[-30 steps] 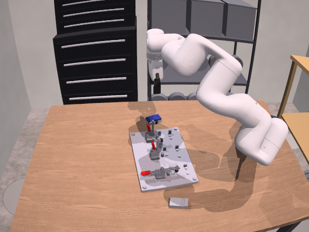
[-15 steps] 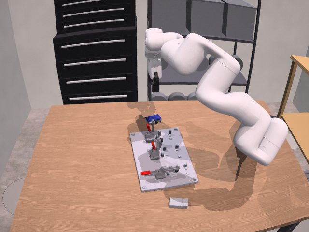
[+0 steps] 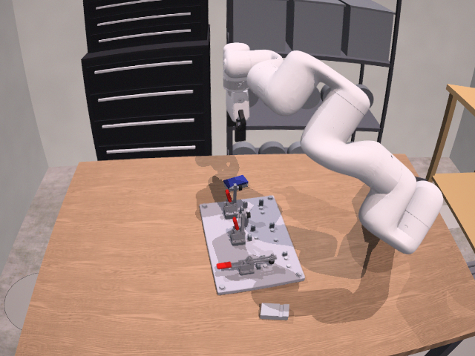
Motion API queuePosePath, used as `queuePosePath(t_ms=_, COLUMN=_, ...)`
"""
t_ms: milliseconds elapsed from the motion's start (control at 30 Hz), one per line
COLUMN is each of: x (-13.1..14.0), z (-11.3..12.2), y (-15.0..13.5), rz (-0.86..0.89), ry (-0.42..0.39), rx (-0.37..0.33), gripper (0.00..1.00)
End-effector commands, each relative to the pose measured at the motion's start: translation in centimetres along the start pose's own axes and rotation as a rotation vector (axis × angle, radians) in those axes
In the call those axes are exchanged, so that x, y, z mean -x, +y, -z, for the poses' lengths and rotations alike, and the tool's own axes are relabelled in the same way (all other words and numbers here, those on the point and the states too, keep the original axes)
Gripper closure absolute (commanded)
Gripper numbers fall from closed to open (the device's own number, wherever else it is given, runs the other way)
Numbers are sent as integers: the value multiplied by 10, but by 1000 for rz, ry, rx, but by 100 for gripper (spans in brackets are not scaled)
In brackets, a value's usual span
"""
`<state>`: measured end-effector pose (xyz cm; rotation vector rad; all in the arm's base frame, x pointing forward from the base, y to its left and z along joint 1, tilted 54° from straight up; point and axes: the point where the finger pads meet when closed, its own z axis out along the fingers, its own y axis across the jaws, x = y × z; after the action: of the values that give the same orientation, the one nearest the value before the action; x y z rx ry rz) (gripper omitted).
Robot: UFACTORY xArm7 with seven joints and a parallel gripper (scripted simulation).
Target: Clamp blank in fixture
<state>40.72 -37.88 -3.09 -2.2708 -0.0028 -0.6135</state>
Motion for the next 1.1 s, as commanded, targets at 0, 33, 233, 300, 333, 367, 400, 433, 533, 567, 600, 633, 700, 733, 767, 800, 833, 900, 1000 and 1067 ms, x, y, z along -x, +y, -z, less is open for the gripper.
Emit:
queuePosePath(t_ms=0, x=0, z=3, y=1, rz=61, ry=1, rx=5, gripper=1)
queuePosePath(t_ms=33, x=0, z=3, y=1, rz=87, ry=1, rx=5, gripper=1)
queuePosePath(t_ms=233, x=0, z=3, y=1, rz=184, ry=1, rx=5, gripper=1)
queuePosePath(t_ms=300, x=0, z=3, y=1, rz=187, ry=1, rx=5, gripper=1)
queuePosePath(t_ms=333, x=0, z=3, y=1, rz=187, ry=1, rx=5, gripper=1)
queuePosePath(t_ms=367, x=0, z=3, y=1, rz=187, ry=1, rx=5, gripper=1)
queuePosePath(t_ms=400, x=0, z=3, y=1, rz=187, ry=1, rx=5, gripper=1)
queuePosePath(t_ms=433, x=0, z=3, y=1, rz=187, ry=1, rx=5, gripper=1)
queuePosePath(t_ms=533, x=0, z=3, y=1, rz=187, ry=1, rx=5, gripper=1)
queuePosePath(t_ms=567, x=0, z=3, y=1, rz=187, ry=1, rx=5, gripper=1)
queuePosePath(t_ms=600, x=0, z=3, y=1, rz=187, ry=1, rx=5, gripper=1)
queuePosePath(t_ms=633, x=0, z=3, y=1, rz=187, ry=1, rx=5, gripper=1)
queuePosePath(t_ms=700, x=0, z=3, y=1, rz=187, ry=1, rx=5, gripper=1)
queuePosePath(t_ms=733, x=0, z=3, y=1, rz=187, ry=1, rx=5, gripper=1)
queuePosePath(t_ms=767, x=0, z=3, y=1, rz=187, ry=1, rx=5, gripper=1)
queuePosePath(t_ms=800, x=0, z=3, y=2, rz=187, ry=1, rx=5, gripper=1)
queuePosePath(t_ms=833, x=0, z=3, y=2, rz=187, ry=1, rx=5, gripper=1)
queuePosePath(t_ms=900, x=0, z=3, y=2, rz=187, ry=1, rx=5, gripper=1)
queuePosePath(t_ms=1000, x=0, z=3, y=2, rz=187, ry=1, rx=5, gripper=1)
queuePosePath(t_ms=1067, x=0, z=3, y=2, rz=187, ry=1, rx=5, gripper=1)
